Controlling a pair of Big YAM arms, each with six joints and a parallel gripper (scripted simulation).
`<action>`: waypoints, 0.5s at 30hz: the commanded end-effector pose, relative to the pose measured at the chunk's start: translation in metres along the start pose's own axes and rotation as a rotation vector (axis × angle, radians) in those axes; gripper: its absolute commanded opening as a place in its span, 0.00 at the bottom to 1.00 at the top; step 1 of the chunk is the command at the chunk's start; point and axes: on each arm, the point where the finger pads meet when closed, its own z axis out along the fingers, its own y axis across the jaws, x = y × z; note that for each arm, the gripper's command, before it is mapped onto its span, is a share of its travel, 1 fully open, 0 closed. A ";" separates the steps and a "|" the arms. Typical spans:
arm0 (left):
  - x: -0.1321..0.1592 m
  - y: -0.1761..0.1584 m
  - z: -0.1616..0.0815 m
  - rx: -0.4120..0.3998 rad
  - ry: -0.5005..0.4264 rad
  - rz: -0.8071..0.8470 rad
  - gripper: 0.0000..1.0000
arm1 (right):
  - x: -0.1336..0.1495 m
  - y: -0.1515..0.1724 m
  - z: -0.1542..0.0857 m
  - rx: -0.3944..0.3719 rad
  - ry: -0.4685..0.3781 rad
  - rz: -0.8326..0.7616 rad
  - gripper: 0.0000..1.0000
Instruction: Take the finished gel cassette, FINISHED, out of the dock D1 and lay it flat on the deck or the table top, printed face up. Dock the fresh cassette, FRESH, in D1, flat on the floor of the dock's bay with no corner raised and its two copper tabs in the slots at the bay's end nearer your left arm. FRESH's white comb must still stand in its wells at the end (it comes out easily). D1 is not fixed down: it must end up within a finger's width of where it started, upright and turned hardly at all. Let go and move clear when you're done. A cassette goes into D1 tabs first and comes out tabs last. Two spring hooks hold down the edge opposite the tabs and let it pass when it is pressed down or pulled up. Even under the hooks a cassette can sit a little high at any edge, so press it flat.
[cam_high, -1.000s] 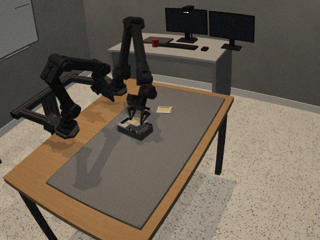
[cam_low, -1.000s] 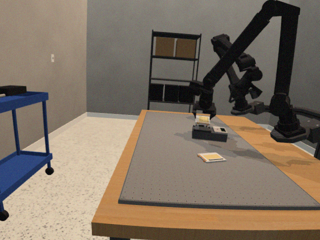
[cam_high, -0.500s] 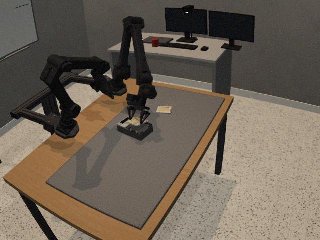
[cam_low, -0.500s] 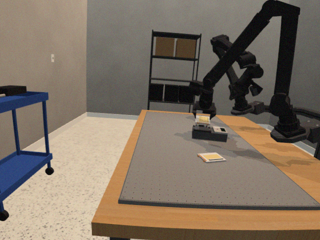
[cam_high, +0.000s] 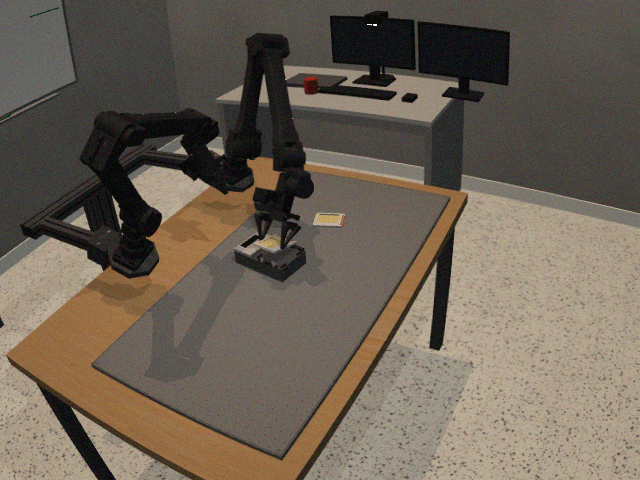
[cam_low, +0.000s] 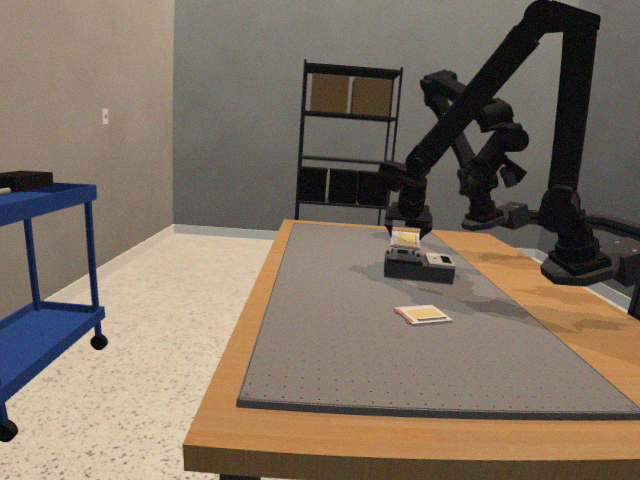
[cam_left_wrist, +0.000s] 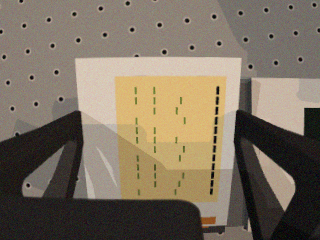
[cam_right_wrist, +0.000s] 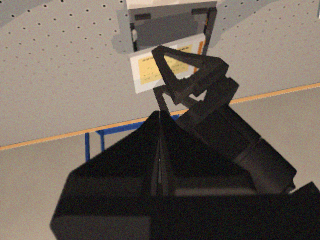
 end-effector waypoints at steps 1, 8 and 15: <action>0.003 0.002 -0.002 -0.003 0.005 -0.009 0.00 | 0.013 -0.022 -0.018 0.043 -0.006 0.056 0.00; 0.003 0.002 -0.002 -0.003 0.005 -0.009 0.00 | 0.015 -0.023 -0.022 0.044 -0.007 0.056 0.00; 0.003 0.002 -0.002 -0.003 0.005 -0.009 0.00 | 0.021 -0.024 -0.032 0.044 -0.007 0.056 0.00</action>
